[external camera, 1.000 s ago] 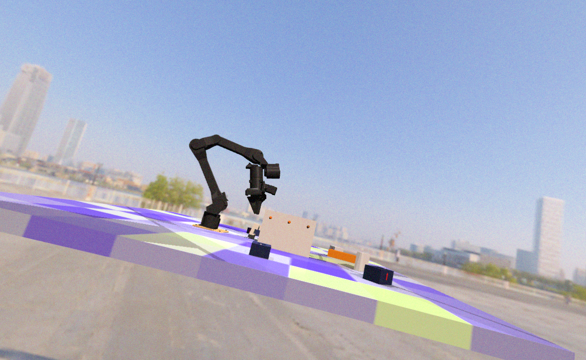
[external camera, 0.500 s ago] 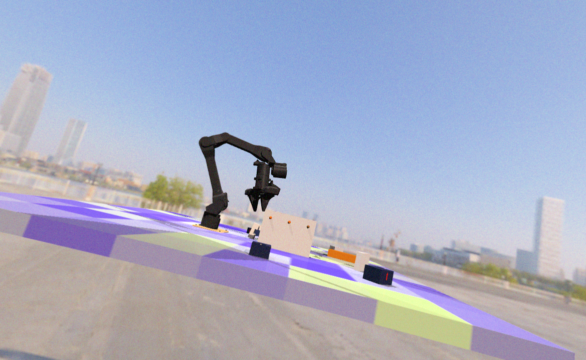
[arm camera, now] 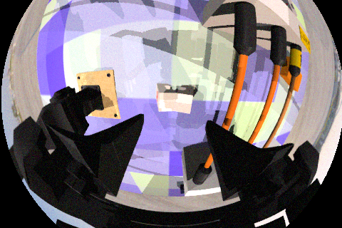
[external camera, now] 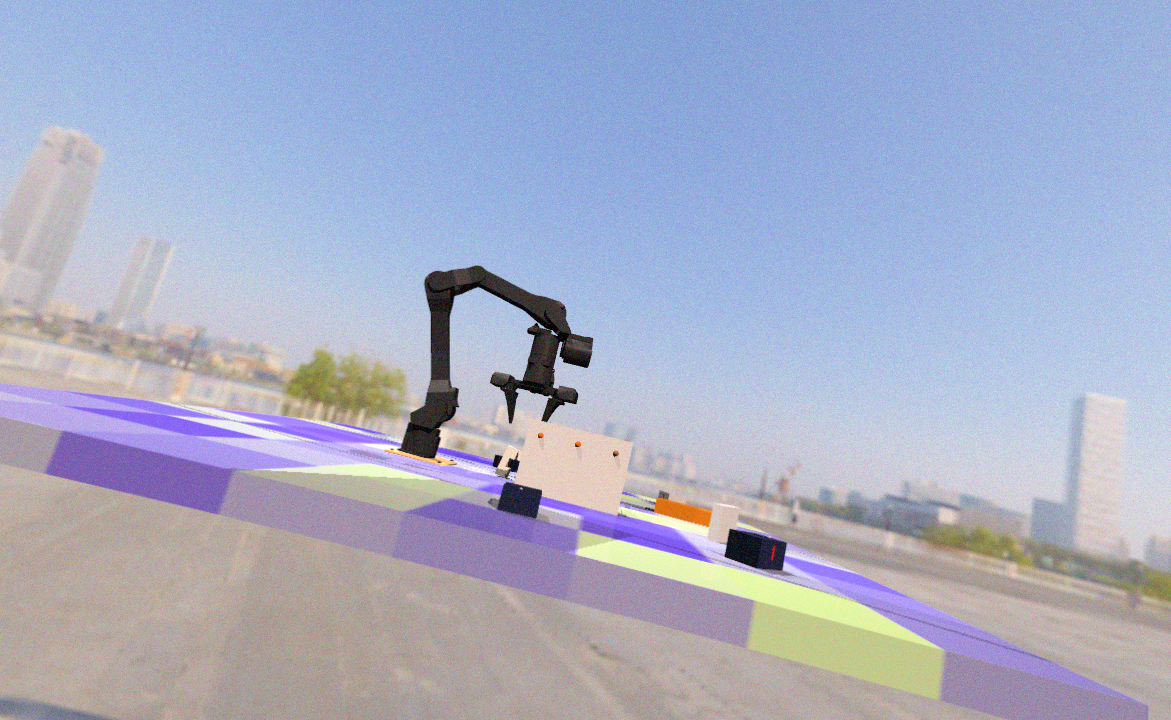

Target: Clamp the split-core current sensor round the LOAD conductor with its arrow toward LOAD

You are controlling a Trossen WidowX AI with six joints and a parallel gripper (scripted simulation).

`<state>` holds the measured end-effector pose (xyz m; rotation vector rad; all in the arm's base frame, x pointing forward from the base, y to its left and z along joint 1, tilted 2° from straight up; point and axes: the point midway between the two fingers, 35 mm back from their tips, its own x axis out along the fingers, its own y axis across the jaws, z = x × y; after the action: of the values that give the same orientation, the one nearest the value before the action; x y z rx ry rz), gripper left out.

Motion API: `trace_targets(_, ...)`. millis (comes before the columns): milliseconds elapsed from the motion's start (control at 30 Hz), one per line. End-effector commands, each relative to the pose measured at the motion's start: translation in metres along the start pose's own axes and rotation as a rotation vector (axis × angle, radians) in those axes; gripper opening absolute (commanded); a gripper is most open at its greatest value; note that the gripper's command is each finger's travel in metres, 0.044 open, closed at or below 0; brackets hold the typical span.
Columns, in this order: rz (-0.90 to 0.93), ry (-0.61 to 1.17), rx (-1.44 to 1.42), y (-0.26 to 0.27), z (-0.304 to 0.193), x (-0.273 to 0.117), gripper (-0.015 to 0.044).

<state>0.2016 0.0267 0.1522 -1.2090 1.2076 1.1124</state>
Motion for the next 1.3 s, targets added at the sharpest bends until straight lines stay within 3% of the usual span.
trace_targets(0, 0.009, -0.004, -0.037, -0.002, 0.001, 0.005, 0.0320)
trace_targets(1100, 0.009, -0.004, -0.037, -0.001, 0.000, 0.058, 0.0320)
trace_targets(1167, 0.006, 0.000, -0.030, -0.001, -0.001, 0.054, 0.0267)
trace_targets(1267, 0.006, 0.000, -0.030, -0.001, -0.001, 0.054, 0.0247)
